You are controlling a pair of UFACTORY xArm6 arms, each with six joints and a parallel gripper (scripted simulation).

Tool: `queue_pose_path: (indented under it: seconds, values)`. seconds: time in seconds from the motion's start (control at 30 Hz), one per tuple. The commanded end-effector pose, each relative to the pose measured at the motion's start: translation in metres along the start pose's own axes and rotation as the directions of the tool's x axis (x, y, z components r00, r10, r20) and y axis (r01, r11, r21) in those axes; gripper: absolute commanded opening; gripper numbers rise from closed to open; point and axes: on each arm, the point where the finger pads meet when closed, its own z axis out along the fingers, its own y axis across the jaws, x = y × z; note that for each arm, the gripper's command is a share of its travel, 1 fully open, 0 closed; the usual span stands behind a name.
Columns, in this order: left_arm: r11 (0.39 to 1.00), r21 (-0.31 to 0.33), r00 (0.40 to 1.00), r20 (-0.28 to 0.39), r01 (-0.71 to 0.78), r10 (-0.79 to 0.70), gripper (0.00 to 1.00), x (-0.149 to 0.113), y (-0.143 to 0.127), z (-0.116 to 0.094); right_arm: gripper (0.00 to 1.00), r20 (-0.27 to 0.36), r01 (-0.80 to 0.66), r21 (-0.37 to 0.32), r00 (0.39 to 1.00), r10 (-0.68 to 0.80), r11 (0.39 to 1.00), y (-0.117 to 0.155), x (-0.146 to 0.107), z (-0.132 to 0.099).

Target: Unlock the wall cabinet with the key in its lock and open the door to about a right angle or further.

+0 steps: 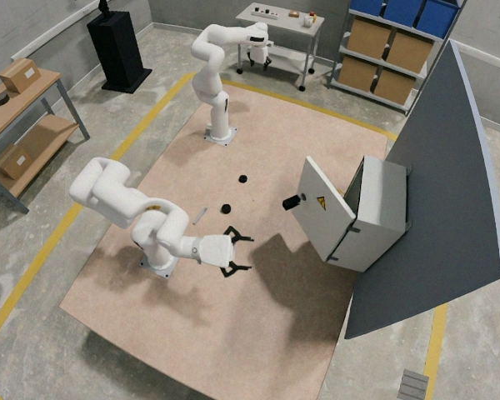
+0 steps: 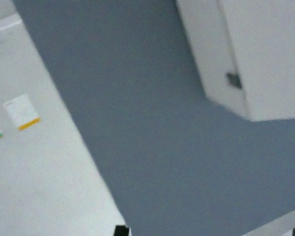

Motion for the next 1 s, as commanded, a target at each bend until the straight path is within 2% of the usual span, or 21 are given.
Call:
queue_pose_path:
  seconds: [0.0, 0.03, 0.2, 0.27, 0.4, 0.6, 0.77, 0.87, 0.97]
  values:
    - [1.0, 0.0, 1.0, -0.003, 0.0, 0.0, 1.0, 0.001, 0.0, -0.001, 0.91, 0.051, -0.023, 0.059, 0.998, 0.02, 0.998, -0.016, -0.015, 0.005]
    - [1.0, 0.0, 1.0, -0.003, 0.0, 0.0, 1.0, 0.001, 0.0, -0.001, 0.91, 0.051, -0.023, 0.059, 0.998, 0.02, 0.998, -0.016, -0.015, 0.005]
    - [1.0, 0.0, 1.0, -0.003, 0.0, 0.0, 1.0, 0.001, 0.0, -0.001, 0.91, 0.147, -0.078, 0.168, 0.988, 0.053, 0.983, -0.049, -0.041, 0.007]
    - [1.0, 0.0, 1.0, -0.003, 0.0, 0.0, 1.0, 0.001, 0.0, -0.001, 0.91, 0.14, -0.074, 0.161, 0.989, 0.051, 0.984, -0.047, -0.039, 0.007]
    - [1.0, 0.0, 1.0, -0.003, 0.0, 0.0, 1.0, 0.001, 0.0, -0.001, 0.91, 0.21, -0.114, 0.233, 0.976, 0.065, 0.966, -0.071, -0.058, 0.005]
    - [1.0, 0.0, 1.0, -0.003, 0.0, 0.0, 1.0, 0.001, 0.0, -0.001, 0.91, 0.239, -0.132, 0.262, 0.969, 0.068, 0.956, -0.081, -0.066, 0.004]
    - [1.0, 0.0, 1.0, -0.003, 0.0, 0.0, 1.0, 0.001, 0.0, -0.001, 0.91, 0.339, -0.199, 0.351, 0.938, 0.074, 0.915, -0.114, -0.091, -0.004]
    - [1.0, 0.0, 1.0, -0.003, 0.0, 0.0, 1.0, 0.001, 0.0, -0.001, 0.91, 0.345, -0.203, 0.356, 0.936, 0.074, 0.912, -0.116, -0.092, -0.005]
    - [1.0, 0.0, 1.0, -0.003, 0.0, 0.0, 1.0, 0.001, 0.0, -0.001, 0.91, 0.406, -0.246, 0.406, 0.912, 0.068, 0.88, -0.136, -0.107, -0.012]
